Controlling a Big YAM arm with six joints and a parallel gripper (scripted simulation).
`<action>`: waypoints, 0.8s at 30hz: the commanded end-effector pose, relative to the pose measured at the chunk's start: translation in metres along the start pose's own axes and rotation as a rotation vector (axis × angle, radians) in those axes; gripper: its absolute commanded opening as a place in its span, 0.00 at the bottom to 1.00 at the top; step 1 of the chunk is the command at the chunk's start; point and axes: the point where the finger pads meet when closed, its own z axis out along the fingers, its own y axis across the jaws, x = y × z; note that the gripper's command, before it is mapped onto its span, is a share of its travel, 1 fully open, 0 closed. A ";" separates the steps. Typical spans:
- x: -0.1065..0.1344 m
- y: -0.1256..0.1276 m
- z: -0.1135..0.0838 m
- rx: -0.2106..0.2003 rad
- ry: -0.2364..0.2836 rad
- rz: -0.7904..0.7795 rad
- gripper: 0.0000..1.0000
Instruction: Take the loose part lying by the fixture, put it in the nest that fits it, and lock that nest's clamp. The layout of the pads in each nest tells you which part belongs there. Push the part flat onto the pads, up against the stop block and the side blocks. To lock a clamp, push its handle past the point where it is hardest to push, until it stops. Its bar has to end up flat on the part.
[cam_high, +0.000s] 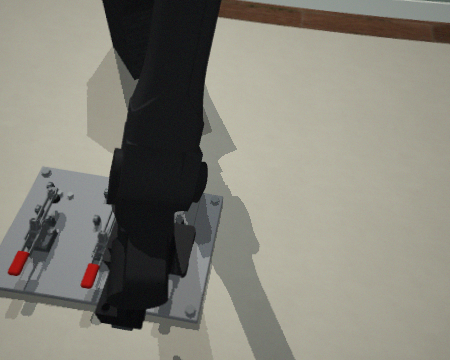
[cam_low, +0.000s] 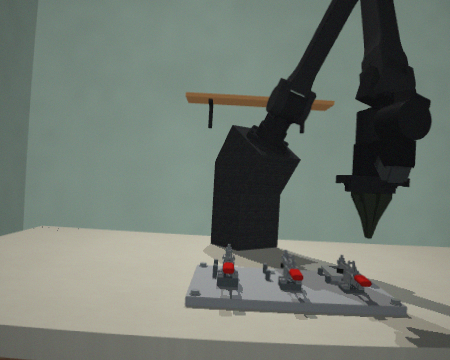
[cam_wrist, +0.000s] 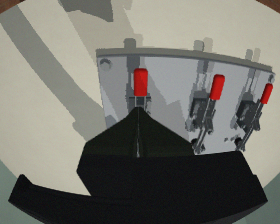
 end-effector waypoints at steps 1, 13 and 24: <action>-0.008 -0.005 -0.019 0.001 -0.025 0.006 0.00; -0.008 -0.005 -0.019 0.001 -0.025 0.006 1.00; -0.008 -0.005 -0.019 0.001 -0.025 0.006 1.00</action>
